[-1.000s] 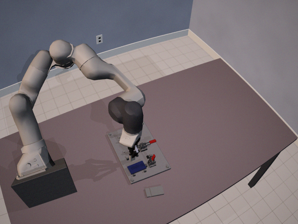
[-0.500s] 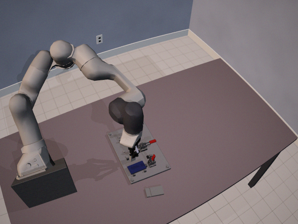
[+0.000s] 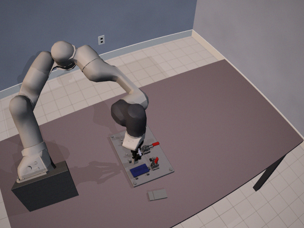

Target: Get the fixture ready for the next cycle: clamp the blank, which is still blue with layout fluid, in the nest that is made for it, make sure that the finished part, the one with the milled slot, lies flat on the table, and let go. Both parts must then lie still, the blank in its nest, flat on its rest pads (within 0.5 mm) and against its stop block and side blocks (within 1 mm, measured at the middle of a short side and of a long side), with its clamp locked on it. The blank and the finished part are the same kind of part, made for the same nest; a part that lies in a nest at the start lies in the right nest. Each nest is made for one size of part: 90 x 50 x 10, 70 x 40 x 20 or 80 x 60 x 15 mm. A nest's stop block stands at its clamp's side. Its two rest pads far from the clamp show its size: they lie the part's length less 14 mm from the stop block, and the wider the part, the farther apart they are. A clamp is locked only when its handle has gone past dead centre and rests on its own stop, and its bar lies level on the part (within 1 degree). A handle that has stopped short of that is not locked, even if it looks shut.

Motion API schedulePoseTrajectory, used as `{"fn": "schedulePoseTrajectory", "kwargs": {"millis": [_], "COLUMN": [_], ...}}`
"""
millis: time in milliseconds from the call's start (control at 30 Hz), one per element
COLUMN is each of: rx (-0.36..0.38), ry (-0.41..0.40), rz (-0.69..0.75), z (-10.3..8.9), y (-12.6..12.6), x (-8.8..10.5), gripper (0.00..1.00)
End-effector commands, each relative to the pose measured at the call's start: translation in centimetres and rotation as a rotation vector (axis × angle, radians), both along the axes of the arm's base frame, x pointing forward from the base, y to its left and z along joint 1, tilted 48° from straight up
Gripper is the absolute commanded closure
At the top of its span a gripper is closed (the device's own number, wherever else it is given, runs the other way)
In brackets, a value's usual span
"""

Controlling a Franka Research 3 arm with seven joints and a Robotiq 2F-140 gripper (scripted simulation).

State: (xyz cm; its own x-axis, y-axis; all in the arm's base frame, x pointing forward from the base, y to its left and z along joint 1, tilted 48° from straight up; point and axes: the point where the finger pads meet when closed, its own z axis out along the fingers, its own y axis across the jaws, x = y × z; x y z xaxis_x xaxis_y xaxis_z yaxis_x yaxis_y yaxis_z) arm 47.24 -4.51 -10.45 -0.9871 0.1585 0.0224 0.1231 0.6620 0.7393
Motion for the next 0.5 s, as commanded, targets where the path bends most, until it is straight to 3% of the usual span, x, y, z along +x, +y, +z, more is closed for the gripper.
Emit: {"fn": "schedulePoseTrajectory", "kwargs": {"millis": [0,467], "rx": [-0.002,-0.002], "ry": [-0.003,-0.003], "rz": [0.000,0.000], "z": [-0.12,-0.34], "y": [0.04,-0.15], "x": [0.18,0.15], "gripper": [1.00,1.00]}}
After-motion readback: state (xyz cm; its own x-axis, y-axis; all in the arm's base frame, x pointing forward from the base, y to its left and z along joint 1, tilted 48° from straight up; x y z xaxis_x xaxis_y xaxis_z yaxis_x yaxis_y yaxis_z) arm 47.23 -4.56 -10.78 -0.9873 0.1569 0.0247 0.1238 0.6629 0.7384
